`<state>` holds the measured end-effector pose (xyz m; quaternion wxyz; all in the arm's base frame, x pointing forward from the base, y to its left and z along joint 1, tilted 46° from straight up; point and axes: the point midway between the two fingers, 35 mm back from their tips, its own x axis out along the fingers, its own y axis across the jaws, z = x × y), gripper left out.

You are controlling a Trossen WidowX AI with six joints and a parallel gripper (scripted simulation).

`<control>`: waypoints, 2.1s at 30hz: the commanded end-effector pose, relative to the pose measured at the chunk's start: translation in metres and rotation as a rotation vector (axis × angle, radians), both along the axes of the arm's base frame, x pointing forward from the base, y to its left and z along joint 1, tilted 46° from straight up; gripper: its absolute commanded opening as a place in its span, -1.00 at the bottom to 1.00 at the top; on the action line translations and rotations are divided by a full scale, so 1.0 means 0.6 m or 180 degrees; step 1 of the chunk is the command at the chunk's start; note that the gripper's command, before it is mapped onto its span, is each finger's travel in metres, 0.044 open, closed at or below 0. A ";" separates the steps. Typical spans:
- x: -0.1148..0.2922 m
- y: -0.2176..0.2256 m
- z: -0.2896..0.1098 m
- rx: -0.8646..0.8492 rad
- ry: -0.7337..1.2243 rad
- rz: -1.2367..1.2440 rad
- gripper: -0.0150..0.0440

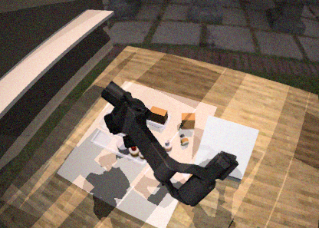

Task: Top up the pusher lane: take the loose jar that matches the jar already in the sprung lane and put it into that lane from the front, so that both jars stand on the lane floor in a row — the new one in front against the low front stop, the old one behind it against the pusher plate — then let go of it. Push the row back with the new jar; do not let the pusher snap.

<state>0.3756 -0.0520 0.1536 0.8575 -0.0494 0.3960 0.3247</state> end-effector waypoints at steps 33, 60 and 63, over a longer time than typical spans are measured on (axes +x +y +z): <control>-0.194 0.073 -0.259 0.1050 0.2631 -0.0743 1.00; -0.195 0.106 -0.291 0.1055 0.2631 -0.0740 0.29; -0.195 0.106 -0.291 0.1055 0.2631 -0.0740 0.09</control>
